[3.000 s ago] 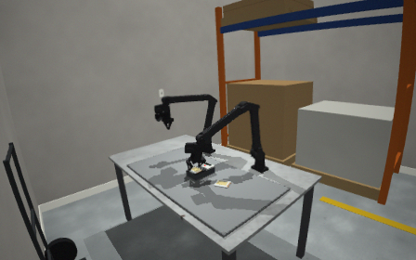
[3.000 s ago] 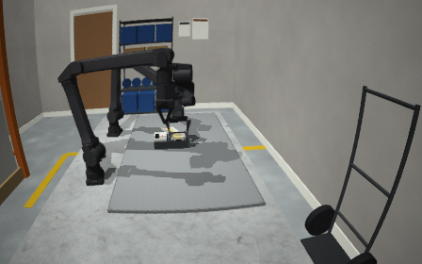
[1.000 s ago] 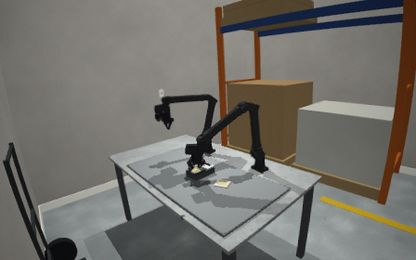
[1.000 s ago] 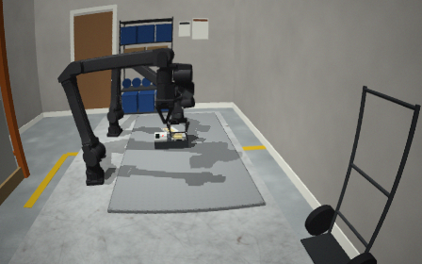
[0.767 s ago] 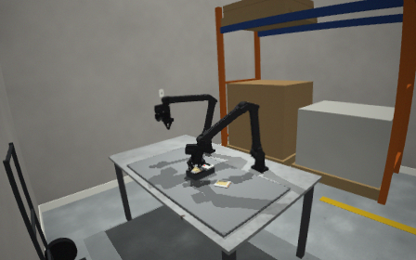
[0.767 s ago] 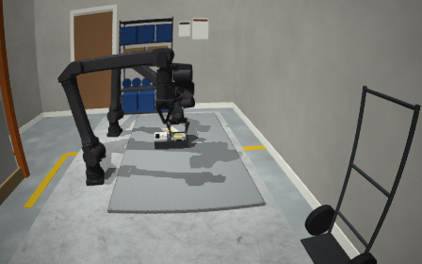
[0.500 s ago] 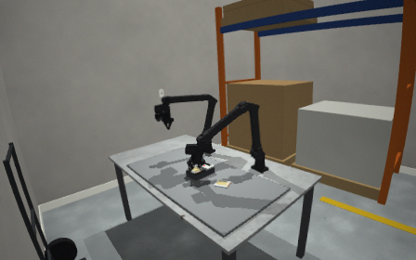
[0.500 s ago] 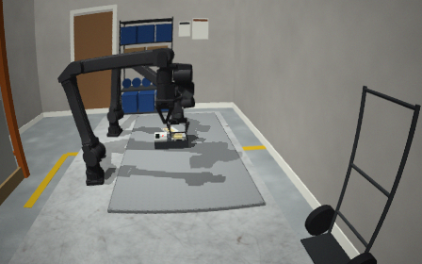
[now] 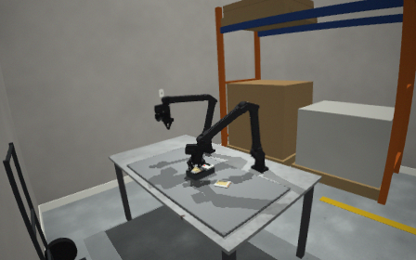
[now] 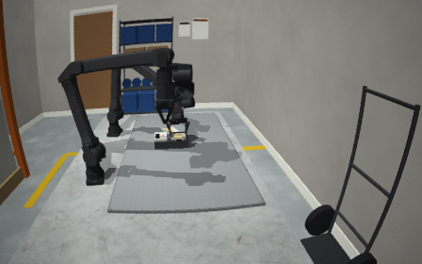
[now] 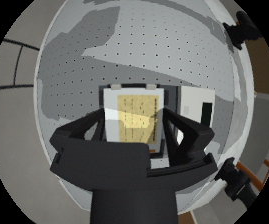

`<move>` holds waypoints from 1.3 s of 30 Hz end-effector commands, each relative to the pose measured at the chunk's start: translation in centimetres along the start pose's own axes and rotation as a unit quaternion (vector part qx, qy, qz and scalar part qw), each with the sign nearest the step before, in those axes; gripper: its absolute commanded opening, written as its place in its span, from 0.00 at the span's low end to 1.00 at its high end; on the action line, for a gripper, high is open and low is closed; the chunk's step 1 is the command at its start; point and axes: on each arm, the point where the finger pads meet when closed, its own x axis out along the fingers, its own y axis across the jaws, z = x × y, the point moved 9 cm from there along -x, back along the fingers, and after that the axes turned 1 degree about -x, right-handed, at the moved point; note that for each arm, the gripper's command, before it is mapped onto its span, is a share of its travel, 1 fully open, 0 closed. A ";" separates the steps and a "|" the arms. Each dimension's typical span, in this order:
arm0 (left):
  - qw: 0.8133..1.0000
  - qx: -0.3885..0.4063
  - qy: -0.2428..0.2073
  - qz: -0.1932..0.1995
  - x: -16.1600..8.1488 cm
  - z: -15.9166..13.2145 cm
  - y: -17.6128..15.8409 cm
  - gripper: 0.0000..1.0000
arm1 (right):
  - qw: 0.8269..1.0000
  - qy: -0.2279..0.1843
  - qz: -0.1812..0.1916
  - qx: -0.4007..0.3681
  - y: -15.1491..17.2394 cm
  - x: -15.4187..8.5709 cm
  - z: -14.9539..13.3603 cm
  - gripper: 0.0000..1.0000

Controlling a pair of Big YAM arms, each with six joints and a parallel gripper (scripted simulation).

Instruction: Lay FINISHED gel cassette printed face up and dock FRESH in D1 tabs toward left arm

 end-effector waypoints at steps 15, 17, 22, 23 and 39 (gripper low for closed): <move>1.000 0.002 -0.002 0.004 -0.3 0.2 0.1 0.00 | 0.987 -0.025 -0.037 -0.156 4.7 1.5 1.1 0.00; 1.000 0.002 -0.002 0.004 -0.3 0.2 0.1 0.00 | 0.981 -0.030 -0.044 -0.187 5.7 1.9 1.3 0.00; 1.000 0.002 -0.002 0.004 -0.3 0.2 0.1 0.00 | 0.967 -0.039 -0.058 -0.246 8.0 2.9 1.8 0.00; 1.000 0.002 -0.002 0.004 -0.3 0.2 0.1 0.00 | 0.967 -0.039 -0.058 -0.246 8.5 3.1 1.9 0.00; 1.000 0.002 -0.002 0.004 -0.3 0.2 0.1 0.00 | 0.927 -0.060 -0.083 -0.361 15.0 5.7 2.5 0.00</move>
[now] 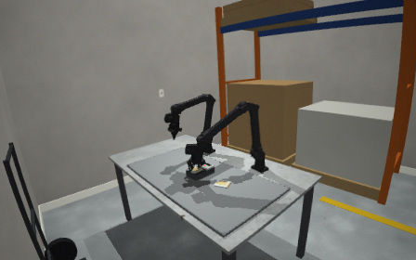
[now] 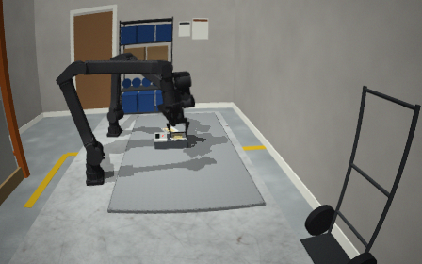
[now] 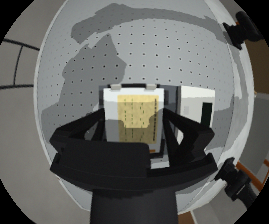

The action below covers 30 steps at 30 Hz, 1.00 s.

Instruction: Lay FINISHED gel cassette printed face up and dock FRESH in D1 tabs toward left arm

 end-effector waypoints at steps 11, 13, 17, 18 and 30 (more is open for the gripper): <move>1.000 0.002 -0.002 0.004 -0.3 0.2 0.1 0.00 | 0.993 -0.033 -0.031 -0.109 4.5 0.9 3.4 0.00; 1.000 0.002 -0.002 0.004 -0.3 0.2 0.1 0.00 | 0.989 -0.039 -0.038 -0.137 5.4 1.1 3.8 0.00; 1.000 0.002 -0.002 0.004 -0.3 0.2 0.1 0.00 | 0.987 -0.043 -0.042 -0.152 7.1 1.5 4.7 0.00; 1.000 0.002 -0.002 0.004 -0.3 0.2 0.1 0.00 | 0.984 -0.046 -0.046 -0.168 7.6 1.6 4.9 0.00; 1.000 0.002 -0.002 0.004 -0.3 0.2 0.1 0.00 | 0.963 -0.067 -0.067 -0.251 12.2 2.6 6.6 0.00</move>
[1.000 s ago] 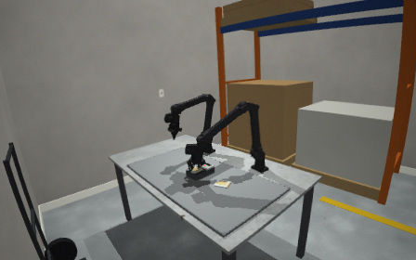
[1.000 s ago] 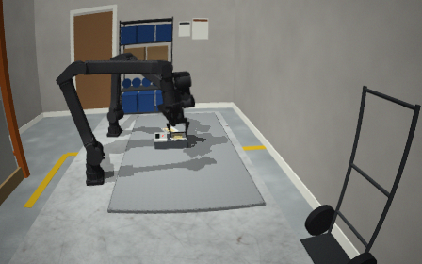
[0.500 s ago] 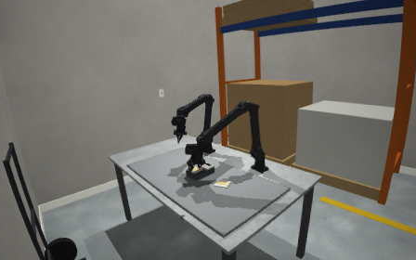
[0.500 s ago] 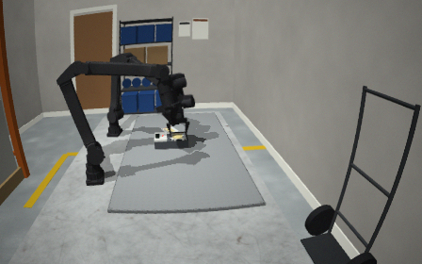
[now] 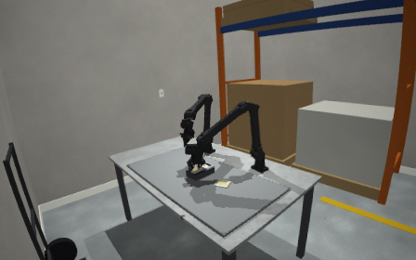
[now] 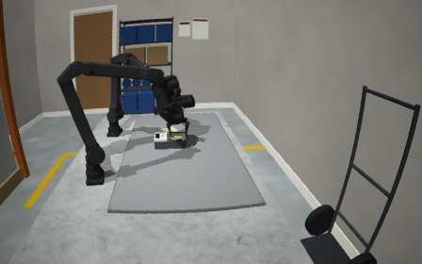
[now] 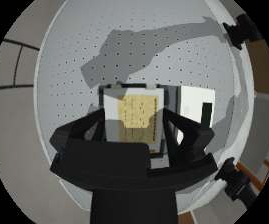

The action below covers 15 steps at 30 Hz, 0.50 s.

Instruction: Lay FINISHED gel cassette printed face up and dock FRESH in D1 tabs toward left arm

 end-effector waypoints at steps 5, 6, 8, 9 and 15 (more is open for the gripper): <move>1.000 0.002 -0.002 0.004 -0.3 0.2 0.1 0.00 | 0.997 -0.021 -0.019 -0.070 2.4 0.7 2.6 0.00; 1.000 0.002 -0.002 0.004 -0.3 0.2 0.1 0.00 | 0.996 -0.023 -0.022 -0.081 2.8 0.8 2.8 0.00; 1.000 0.002 -0.002 0.004 -0.3 0.2 0.1 0.00 | 0.996 -0.023 -0.022 -0.081 3.5 0.9 3.5 0.00; 1.000 0.002 -0.002 0.004 -0.3 0.2 0.1 0.00 | 0.996 -0.023 -0.022 -0.081 3.9 0.9 3.9 0.00; 1.000 0.002 -0.002 0.004 -0.3 0.2 0.1 0.00 | 0.989 -0.039 -0.037 -0.137 5.7 1.1 4.8 0.00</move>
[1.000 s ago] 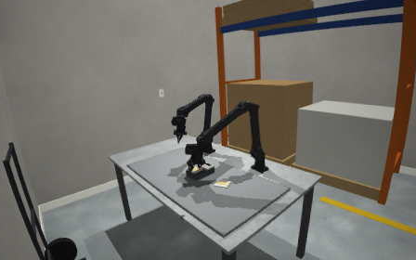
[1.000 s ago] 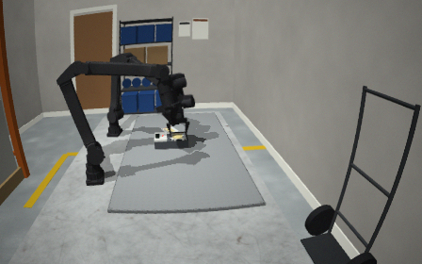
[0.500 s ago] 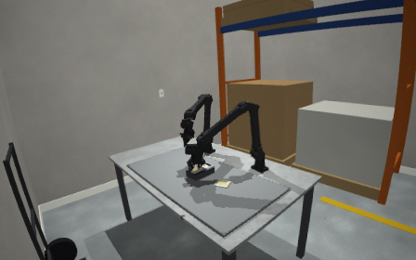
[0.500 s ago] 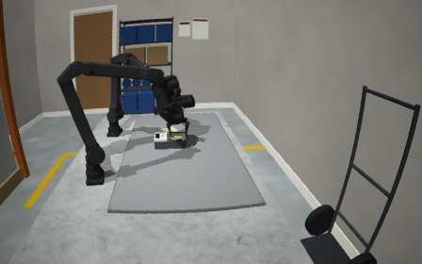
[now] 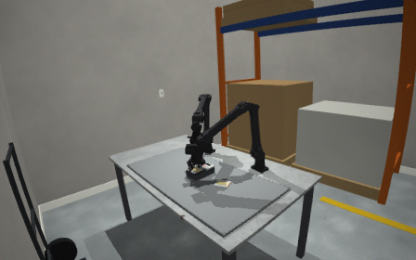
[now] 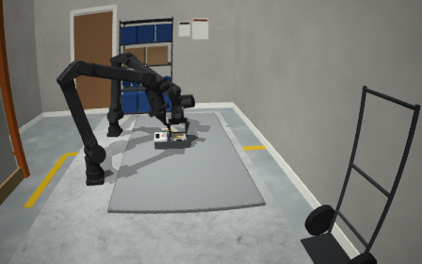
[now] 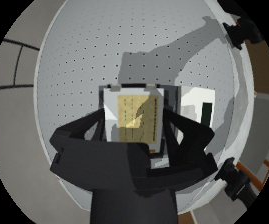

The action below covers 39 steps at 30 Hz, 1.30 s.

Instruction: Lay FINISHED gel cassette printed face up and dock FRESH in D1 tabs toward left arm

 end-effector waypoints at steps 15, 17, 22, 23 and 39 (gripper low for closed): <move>1.000 0.002 -0.002 0.004 -0.3 0.2 0.1 0.00 | 0.996 -0.024 -0.025 -0.080 5.0 0.9 5.6 0.00; 1.000 0.002 -0.002 0.004 -0.3 0.2 0.1 0.00 | 0.996 -0.024 -0.025 -0.080 5.3 0.9 6.0 0.00; 1.000 0.002 -0.002 0.004 -0.3 0.2 0.1 0.00 | 0.996 -0.024 -0.025 -0.080 5.7 0.9 6.4 0.00; 1.000 0.002 -0.002 0.004 -0.3 0.2 0.1 0.00 | 0.996 -0.024 -0.025 -0.080 5.7 0.9 6.4 0.00; 1.000 0.002 -0.002 0.004 -0.3 0.2 0.1 0.00 | 0.996 -0.024 -0.025 -0.080 5.7 0.9 6.4 0.00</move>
